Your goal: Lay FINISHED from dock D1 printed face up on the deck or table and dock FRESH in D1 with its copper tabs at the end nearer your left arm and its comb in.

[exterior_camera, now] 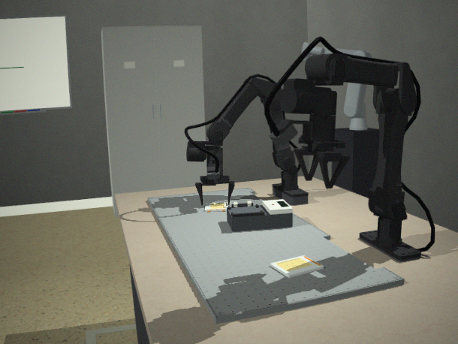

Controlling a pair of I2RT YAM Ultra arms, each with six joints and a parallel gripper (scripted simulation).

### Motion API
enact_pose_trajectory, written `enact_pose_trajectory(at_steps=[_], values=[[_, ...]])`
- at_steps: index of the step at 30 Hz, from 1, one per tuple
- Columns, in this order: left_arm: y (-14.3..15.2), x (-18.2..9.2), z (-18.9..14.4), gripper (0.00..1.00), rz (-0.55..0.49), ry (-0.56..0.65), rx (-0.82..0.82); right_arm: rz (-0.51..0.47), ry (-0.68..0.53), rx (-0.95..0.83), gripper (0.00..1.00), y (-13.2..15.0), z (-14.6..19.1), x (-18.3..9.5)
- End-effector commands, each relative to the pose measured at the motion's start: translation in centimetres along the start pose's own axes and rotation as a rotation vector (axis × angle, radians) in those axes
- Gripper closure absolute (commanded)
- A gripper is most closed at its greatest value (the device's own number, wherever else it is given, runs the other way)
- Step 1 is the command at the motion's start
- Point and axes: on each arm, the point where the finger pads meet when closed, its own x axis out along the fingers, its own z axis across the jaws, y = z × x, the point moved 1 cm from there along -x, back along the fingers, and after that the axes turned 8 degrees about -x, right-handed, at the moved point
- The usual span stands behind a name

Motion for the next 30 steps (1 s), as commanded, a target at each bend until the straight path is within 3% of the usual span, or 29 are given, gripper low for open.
enact_pose_trajectory(at_steps=[1,20,21,30], values=[[-0.3,-1.51,0.33,0.0,0.017,-0.001,-0.005,-0.01,-0.005,0.018,0.02,0.3,0.28,0.49],[-0.3,-1.51,0.33,0.0,0.017,-0.001,-0.005,-0.01,-0.019,0.019,0.02,0.41,0.84,0.86],[-0.3,-1.51,0.33,0.0,0.017,-0.001,-0.005,0.0,-0.004,0.001,1.0,0.35,0.79,0.76],[-0.3,-1.51,0.33,0.0,0.017,-0.001,-0.005,0.0,-0.004,0.001,1.0,0.12,0.44,0.21]])
